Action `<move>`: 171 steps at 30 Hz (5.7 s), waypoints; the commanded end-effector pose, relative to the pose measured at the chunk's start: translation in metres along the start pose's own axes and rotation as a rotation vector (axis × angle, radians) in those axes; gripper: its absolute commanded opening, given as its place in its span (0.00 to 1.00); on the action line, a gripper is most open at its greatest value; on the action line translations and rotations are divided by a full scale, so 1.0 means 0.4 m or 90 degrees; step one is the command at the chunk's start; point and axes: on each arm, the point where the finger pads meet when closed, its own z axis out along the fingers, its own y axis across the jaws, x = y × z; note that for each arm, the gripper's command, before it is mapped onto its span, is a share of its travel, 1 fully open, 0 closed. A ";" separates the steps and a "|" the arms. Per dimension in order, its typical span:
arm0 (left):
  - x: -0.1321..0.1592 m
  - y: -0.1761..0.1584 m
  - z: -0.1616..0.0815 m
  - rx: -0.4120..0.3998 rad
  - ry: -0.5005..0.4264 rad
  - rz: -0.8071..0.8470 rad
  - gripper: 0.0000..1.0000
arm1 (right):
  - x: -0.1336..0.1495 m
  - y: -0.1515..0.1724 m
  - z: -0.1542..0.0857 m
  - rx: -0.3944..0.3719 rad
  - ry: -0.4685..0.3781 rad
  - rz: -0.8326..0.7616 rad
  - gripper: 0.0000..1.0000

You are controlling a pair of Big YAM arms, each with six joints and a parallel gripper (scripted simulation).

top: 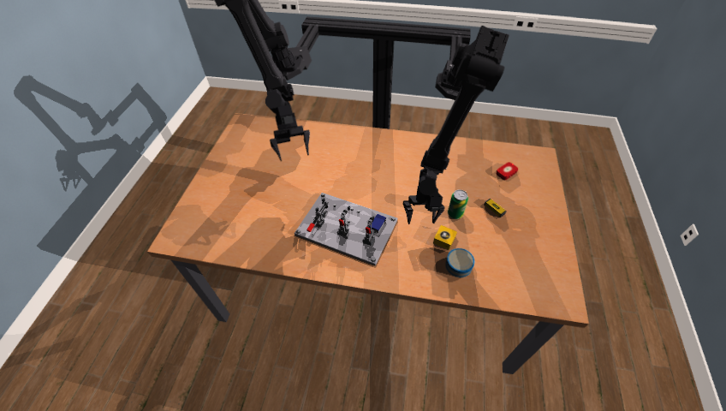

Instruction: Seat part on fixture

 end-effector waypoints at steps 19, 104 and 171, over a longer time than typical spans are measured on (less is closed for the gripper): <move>0.211 -0.378 -0.021 0.191 -0.069 0.496 1.00 | -0.039 0.480 -0.142 -0.170 -0.005 -0.065 1.00; 0.250 -0.260 0.180 -0.006 0.316 0.412 0.00 | 0.021 0.538 -0.030 -0.182 -0.003 -0.085 1.00; 0.226 -0.264 0.110 -0.009 0.311 0.367 0.00 | 0.021 0.538 -0.030 -0.182 -0.003 -0.085 1.00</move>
